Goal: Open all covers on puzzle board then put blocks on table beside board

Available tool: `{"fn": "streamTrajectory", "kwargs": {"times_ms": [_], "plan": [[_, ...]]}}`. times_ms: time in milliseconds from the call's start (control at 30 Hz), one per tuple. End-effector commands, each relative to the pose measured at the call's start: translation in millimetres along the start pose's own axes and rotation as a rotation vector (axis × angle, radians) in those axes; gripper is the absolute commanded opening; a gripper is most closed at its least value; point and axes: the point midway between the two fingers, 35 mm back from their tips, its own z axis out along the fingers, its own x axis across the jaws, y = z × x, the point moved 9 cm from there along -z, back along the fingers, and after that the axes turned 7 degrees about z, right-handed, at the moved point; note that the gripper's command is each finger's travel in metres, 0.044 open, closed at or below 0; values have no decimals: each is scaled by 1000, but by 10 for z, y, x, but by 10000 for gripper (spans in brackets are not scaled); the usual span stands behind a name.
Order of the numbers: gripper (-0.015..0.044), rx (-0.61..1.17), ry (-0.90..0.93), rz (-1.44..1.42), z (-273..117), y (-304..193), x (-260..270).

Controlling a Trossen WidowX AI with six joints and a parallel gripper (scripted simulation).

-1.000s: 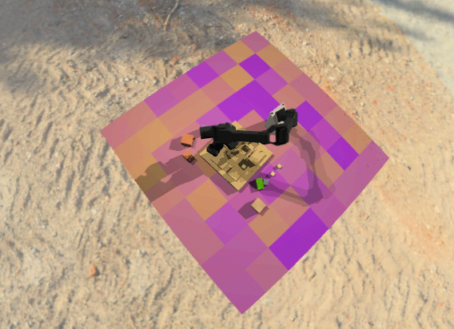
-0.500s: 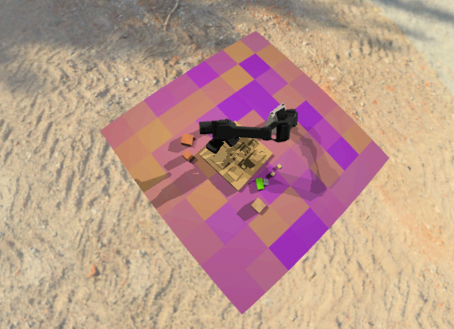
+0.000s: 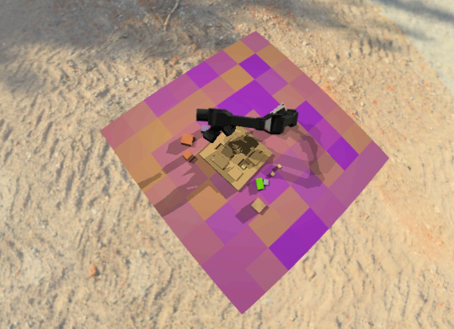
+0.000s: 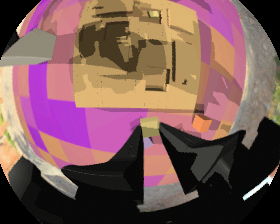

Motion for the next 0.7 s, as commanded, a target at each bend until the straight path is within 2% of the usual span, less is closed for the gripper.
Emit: {"fn": "streamTrajectory", "kwargs": {"times_ms": [0, 667], "plan": [[80, 7, 2, -1, -18, -134, 95], [80, 4, 4, -3, -1, -718, 643]]}}
